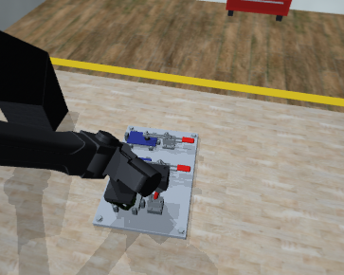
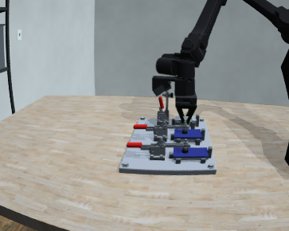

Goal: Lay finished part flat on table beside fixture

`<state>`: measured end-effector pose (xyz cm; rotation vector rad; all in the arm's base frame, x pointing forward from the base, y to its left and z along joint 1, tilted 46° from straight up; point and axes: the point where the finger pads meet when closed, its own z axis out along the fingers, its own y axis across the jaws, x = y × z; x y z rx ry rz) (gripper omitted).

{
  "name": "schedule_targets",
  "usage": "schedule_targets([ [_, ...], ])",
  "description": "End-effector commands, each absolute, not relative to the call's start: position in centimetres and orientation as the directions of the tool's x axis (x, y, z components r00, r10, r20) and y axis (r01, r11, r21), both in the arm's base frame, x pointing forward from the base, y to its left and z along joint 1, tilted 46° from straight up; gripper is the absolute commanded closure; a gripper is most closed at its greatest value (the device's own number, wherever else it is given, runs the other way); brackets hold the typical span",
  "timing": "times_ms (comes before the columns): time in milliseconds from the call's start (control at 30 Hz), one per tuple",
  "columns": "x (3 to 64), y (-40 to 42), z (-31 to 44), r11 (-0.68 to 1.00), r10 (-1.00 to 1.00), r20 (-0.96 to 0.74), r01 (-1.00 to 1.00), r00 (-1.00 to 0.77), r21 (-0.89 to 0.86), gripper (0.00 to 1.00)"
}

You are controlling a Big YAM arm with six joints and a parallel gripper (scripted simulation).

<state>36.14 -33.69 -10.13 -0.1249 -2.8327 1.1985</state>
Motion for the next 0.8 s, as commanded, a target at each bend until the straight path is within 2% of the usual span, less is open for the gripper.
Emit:
schedule_targets([
  [0, 36.27, -33.77, -9.95, 0.687, 0.103, 0.018, 0.058, -0.994, -0.725, 1.00],
  [767, 36.27, -33.55, -9.78, 0.684, 0.105, 0.012, 0.064, -0.994, -0.727, 1.00],
])
